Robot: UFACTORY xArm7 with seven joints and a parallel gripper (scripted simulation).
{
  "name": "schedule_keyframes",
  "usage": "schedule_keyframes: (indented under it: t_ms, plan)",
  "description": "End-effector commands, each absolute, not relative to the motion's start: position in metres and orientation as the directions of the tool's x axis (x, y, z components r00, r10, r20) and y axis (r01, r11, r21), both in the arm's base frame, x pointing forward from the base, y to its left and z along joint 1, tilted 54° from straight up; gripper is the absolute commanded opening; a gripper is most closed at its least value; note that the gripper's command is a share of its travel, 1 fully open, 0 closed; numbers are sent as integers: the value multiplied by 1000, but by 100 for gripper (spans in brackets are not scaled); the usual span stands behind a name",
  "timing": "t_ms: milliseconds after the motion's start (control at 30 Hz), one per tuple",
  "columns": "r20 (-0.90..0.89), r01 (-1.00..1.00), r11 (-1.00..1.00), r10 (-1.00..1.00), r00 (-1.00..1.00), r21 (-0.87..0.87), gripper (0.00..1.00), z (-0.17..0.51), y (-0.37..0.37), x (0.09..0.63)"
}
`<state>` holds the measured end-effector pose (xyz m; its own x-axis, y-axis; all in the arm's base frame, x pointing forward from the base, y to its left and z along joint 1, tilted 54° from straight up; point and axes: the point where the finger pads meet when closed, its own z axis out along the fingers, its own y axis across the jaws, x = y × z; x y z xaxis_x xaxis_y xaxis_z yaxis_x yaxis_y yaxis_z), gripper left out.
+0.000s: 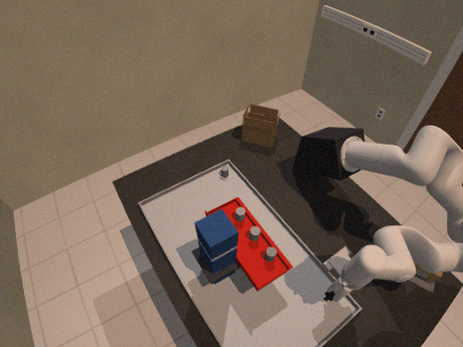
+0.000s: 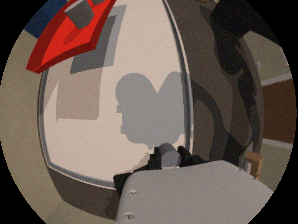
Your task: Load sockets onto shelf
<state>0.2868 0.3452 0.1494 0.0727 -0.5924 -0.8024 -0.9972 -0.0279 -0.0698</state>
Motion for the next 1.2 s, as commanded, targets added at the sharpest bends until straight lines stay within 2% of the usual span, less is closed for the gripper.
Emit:
schedule_keyframes:
  t_ms: [0, 1167]
  plan:
    - [-803, -997, -25, -591, 72, -71, 0, 150, 345, 287]
    - [-803, -997, -25, -591, 72, -71, 0, 144, 352, 288]
